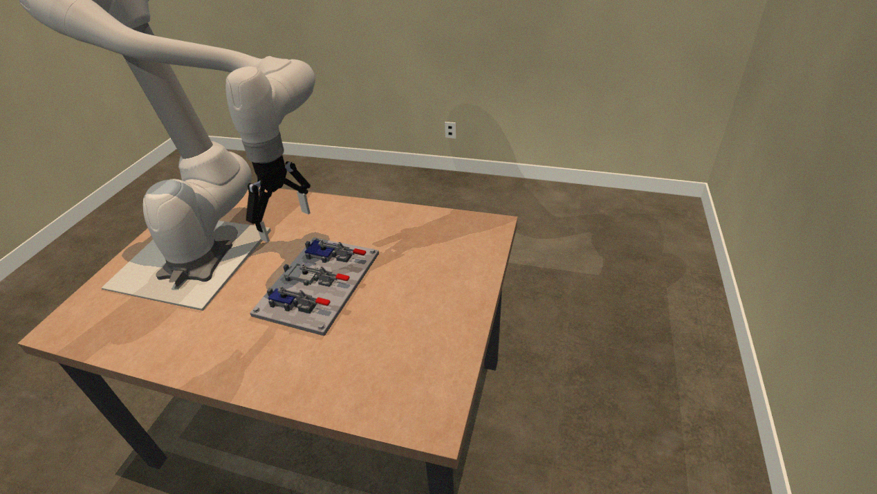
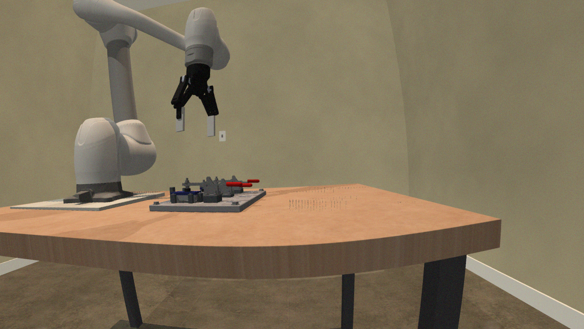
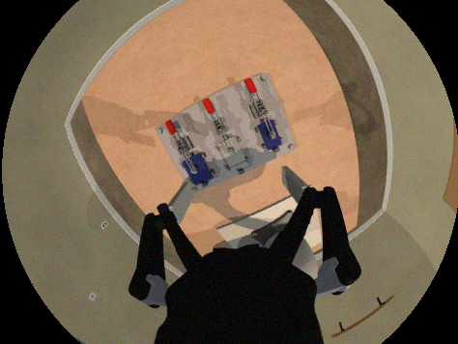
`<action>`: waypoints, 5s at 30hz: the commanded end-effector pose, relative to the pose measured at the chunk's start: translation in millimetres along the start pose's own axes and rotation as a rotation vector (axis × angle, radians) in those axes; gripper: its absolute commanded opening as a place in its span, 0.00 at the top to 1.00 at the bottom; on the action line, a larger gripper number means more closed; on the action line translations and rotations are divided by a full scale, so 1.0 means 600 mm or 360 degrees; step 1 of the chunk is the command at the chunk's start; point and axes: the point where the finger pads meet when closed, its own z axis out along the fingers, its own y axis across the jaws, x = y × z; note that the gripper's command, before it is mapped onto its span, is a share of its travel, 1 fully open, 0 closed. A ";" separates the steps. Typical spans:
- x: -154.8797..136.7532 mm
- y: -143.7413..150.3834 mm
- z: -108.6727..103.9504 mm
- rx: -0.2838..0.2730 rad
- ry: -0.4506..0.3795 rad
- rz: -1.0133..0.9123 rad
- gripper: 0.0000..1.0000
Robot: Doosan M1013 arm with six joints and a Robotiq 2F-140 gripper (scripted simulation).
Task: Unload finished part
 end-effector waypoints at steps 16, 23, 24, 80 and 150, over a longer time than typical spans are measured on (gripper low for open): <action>0.002 -0.004 -0.009 0.0013 -0.0003 -0.0410 0.00; 0.002 -0.004 -0.009 0.0013 -0.0003 -0.0415 1.00; 0.002 -0.004 -0.009 0.0013 -0.0003 -0.0415 1.00; 0.002 -0.004 -0.009 0.0013 -0.0003 -0.0414 1.00; 0.002 -0.004 -0.009 0.0013 -0.0003 -0.0414 0.42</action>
